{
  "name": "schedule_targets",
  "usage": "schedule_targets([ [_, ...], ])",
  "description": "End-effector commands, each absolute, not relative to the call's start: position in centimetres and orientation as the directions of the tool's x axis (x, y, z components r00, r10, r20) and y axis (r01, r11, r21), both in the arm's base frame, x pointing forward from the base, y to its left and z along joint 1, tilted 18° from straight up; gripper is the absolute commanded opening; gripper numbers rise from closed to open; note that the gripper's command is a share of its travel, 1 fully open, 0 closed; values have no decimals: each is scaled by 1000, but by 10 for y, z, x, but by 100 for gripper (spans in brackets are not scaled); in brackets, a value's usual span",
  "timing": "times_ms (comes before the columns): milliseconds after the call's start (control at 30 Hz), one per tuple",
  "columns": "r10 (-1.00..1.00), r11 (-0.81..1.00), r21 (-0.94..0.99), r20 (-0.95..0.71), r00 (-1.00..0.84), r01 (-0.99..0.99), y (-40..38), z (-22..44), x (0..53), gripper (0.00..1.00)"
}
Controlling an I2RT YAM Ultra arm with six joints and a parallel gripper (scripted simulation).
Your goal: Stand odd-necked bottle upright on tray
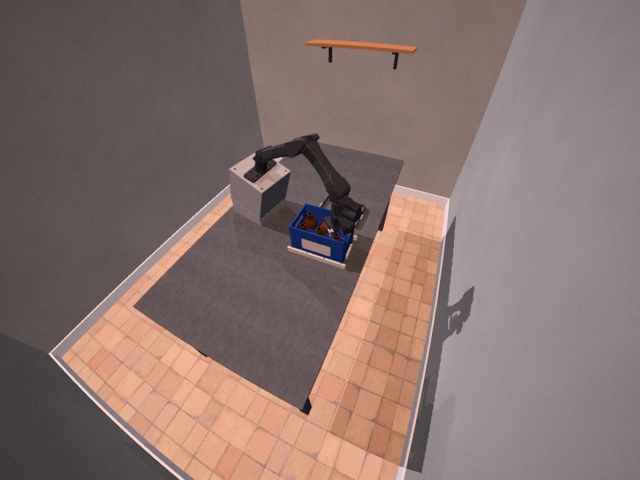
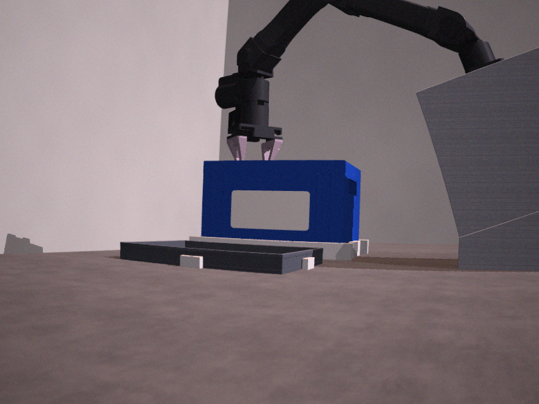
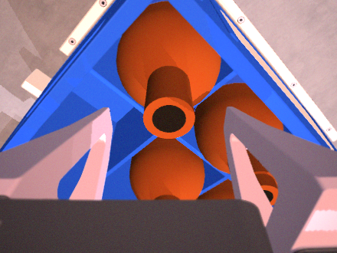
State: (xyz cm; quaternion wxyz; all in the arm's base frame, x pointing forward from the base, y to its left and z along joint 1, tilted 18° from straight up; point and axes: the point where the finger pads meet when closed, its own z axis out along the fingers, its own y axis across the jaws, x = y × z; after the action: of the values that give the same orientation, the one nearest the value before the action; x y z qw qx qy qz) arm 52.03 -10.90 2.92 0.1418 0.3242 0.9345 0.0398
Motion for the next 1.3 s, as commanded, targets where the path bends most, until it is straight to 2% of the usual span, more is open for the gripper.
schedule_targets([
  [0,617,787,162,-247,-747,596,-109,23,522,61],
  [67,614,789,183,-290,-734,587,-111,43,531,61],
  [500,612,790,179,-282,-739,586,-110,24,537,61],
  [600,610,791,191,-307,-730,581,-110,39,540,61],
  [1267,610,791,184,-294,-735,583,-110,28,539,61],
])
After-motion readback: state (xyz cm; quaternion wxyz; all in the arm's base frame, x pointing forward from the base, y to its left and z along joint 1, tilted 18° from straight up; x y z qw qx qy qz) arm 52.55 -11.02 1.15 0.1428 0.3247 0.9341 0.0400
